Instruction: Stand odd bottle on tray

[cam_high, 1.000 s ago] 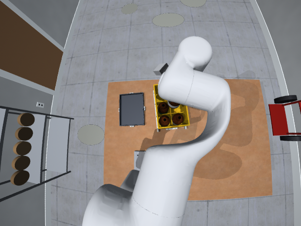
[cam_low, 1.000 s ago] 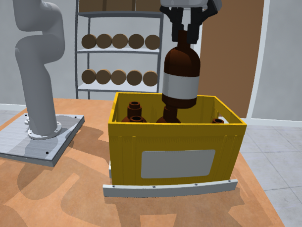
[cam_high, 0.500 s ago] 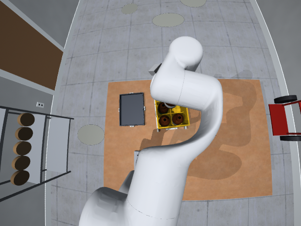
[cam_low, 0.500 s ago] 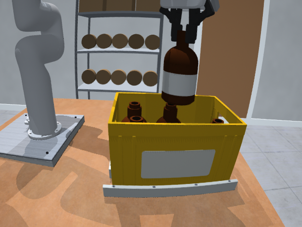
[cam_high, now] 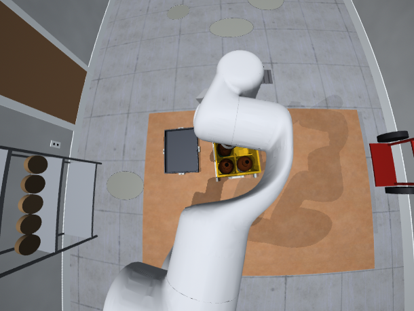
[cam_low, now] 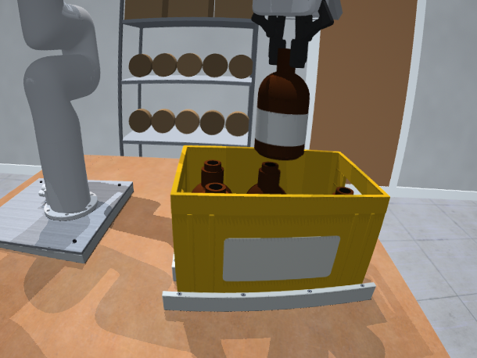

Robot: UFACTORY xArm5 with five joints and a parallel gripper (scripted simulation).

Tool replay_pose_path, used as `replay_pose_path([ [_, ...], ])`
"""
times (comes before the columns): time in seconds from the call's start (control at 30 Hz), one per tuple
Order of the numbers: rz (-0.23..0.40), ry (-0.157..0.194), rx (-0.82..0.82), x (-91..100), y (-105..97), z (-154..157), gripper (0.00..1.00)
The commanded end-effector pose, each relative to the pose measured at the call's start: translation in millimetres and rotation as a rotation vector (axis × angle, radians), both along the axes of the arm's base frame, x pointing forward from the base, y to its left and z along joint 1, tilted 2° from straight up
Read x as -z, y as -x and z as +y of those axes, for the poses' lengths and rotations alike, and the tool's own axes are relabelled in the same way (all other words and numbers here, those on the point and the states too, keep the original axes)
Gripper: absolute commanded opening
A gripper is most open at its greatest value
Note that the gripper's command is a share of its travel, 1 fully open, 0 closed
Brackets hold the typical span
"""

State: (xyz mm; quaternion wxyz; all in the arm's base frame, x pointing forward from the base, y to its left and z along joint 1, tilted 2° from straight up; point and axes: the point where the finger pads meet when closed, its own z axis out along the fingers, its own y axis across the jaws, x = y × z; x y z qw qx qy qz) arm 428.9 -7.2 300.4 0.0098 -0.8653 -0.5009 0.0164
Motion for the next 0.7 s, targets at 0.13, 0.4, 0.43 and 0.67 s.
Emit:
replay_pose_path([
  [0.13, -0.004, 0.001, 0.0, -1.6, 2, 15, 0.0],
  [0.4, -0.004, 0.002, 0.0, -1.6, 4, 27, 0.0],
  [0.43, -0.004, 0.002, 0.0, -1.6, 4, 29, 0.0],
  [0.67, -0.004, 0.004, 0.0, -1.6, 7, 45, 0.0],
])
